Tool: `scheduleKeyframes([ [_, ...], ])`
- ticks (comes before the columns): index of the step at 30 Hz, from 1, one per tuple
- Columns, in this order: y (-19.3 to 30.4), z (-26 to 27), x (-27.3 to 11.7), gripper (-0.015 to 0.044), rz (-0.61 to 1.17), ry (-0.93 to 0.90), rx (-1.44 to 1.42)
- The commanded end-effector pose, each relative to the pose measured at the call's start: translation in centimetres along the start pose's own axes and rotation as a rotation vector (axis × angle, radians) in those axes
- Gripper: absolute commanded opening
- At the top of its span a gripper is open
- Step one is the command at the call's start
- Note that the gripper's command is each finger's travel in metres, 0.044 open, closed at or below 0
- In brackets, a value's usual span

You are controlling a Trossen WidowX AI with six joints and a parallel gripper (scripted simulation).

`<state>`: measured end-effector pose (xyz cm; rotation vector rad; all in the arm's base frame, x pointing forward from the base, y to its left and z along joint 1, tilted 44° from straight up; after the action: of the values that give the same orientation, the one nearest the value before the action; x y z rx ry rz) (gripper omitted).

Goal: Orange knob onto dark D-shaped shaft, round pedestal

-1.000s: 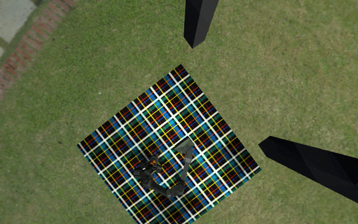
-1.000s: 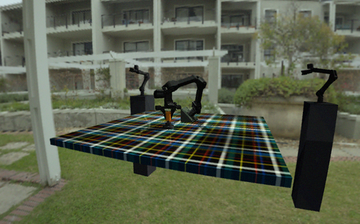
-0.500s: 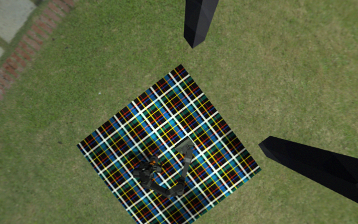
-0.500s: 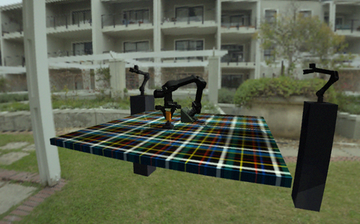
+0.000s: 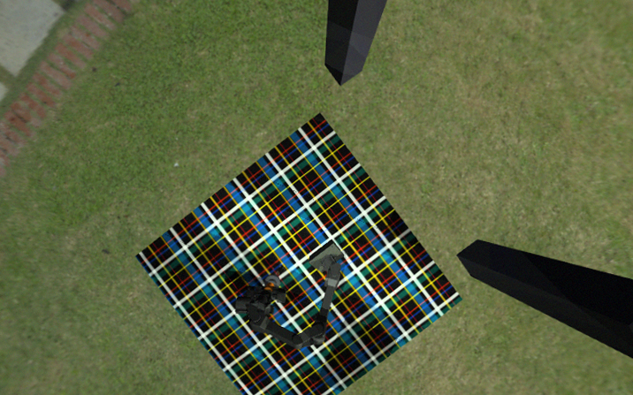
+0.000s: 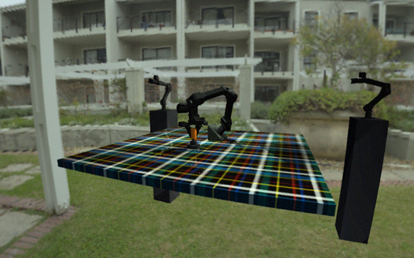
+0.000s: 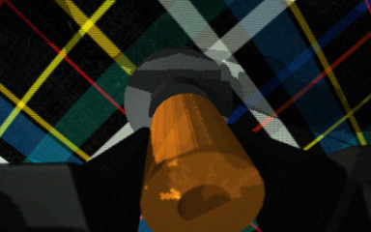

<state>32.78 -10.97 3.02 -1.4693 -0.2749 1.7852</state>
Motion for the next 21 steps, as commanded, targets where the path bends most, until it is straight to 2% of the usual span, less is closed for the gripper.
scheduleKeyframes([
  [1, 0.04, 0.22, 0.15, 0.0, -0.004, -0.001, -0.007],
  [21, 0.02, 0.0, 0.15, 0.0, -0.004, 0.0, -0.007],
])
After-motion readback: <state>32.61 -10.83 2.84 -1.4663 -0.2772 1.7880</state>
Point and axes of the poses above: the point midway between the two fingers, 35 mm back from their tips, its own x axis out along the fingers, its own z axis across the jaws, y = z × x, the point moved 5 cm from there along -x, back along the fingers, and after that the axes turned 13 degrees about -x, right-handed, at the moved point
